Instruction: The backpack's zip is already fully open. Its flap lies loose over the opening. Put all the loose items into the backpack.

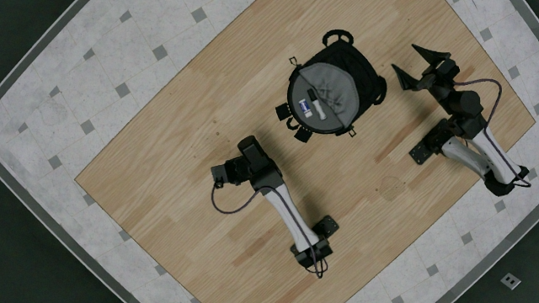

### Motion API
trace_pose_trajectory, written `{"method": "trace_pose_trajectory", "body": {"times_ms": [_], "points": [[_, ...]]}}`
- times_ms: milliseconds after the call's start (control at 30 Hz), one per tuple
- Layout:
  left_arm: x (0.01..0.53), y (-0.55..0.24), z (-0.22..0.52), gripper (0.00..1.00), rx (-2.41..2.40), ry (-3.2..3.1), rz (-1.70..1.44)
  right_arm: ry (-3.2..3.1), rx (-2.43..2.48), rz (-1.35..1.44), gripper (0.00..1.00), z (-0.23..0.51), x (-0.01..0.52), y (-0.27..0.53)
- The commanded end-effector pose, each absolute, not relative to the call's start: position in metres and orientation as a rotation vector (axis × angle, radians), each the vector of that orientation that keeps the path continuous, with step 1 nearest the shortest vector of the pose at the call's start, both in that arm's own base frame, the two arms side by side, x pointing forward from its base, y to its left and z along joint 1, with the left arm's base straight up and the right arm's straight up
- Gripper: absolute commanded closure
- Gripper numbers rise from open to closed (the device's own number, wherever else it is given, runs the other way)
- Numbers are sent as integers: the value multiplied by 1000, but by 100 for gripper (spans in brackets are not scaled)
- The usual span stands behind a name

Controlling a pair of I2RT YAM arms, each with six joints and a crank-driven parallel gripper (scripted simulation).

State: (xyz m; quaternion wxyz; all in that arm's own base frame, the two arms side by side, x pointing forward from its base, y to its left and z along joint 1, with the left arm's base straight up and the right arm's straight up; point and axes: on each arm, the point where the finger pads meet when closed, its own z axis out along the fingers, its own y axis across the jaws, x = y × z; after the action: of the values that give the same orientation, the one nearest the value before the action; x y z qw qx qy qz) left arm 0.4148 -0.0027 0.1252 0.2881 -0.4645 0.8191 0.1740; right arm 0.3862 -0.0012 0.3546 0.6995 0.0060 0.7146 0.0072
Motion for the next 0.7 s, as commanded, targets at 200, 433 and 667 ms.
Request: {"method": "trace_pose_trajectory", "body": {"times_ms": [200, 433, 667], "points": [[440, -79, 137, 81, -891, 2285, 288, 1578, 11, 16, 10, 360, 385, -1], [450, -149, 134, 81, -586, 2369, 184, 1578, 11, 16, 10, 360, 385, -1], [456, -199, 133, 81, -366, 2404, 106, 1578, 11, 16, 10, 360, 385, -1]]}}
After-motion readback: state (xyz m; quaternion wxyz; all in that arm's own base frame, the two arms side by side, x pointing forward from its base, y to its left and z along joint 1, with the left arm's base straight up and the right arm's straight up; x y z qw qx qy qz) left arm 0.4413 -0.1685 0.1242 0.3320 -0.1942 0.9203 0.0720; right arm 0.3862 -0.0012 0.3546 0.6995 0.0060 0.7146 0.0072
